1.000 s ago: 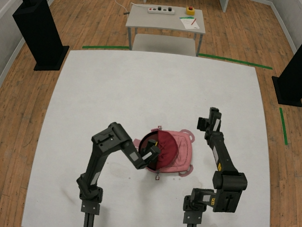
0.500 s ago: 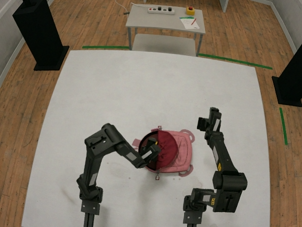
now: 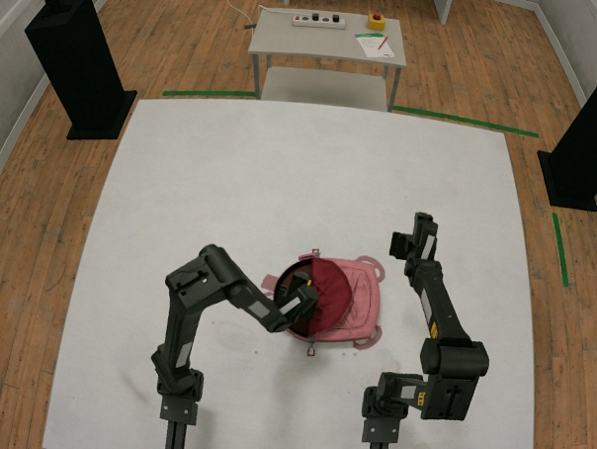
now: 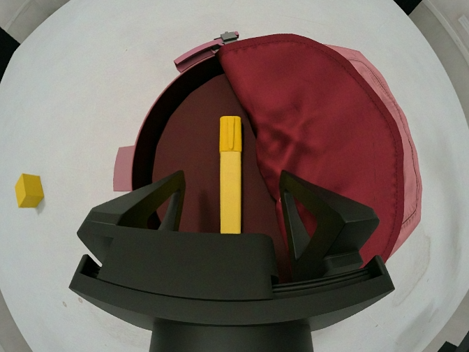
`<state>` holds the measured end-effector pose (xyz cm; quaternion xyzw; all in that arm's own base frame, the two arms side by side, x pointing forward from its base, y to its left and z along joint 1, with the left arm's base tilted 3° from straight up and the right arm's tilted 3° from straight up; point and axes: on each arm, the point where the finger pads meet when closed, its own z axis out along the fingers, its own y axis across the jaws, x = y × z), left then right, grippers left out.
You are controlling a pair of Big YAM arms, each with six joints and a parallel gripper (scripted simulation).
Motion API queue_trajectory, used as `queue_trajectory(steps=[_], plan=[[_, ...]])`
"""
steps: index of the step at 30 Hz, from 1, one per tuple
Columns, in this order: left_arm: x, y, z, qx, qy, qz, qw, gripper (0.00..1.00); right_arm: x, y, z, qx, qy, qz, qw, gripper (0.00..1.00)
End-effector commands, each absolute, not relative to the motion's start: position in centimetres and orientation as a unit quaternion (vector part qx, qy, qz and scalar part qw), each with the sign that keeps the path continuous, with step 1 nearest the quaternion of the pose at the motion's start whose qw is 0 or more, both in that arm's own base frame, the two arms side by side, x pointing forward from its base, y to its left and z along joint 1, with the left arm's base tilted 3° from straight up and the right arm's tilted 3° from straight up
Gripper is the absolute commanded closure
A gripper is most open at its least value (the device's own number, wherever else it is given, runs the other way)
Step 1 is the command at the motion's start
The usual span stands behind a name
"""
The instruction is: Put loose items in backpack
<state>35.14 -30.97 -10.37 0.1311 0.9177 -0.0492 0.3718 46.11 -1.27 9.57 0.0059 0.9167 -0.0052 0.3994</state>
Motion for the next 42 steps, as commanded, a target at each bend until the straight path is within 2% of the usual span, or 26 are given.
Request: queue_trajectory(steps=[1,39,40,42], plan=[[35.6,-31.5,-9.6,0.128,0.915,-0.054,0.378,0.24,47.7,-1.2,11.7,0.004,0.906,-0.005,0.422,0.1],[28.0,-29.7,-2.0,0.128,0.916,-0.057,0.376,0.24,47.7,-1.2,11.7,0.004,0.906,-0.005,0.422,0.1],[28.5,-27.7,-2.0,0.109,0.92,-0.047,0.375,0.32,47.7,-1.2,11.7,0.004,0.906,-0.005,0.422,0.1],[28.3,-25.7,-1.6,0.091,0.922,-0.04,0.375,0.32,47.7,-1.2,11.7,0.004,0.906,-0.005,0.422,0.1]])
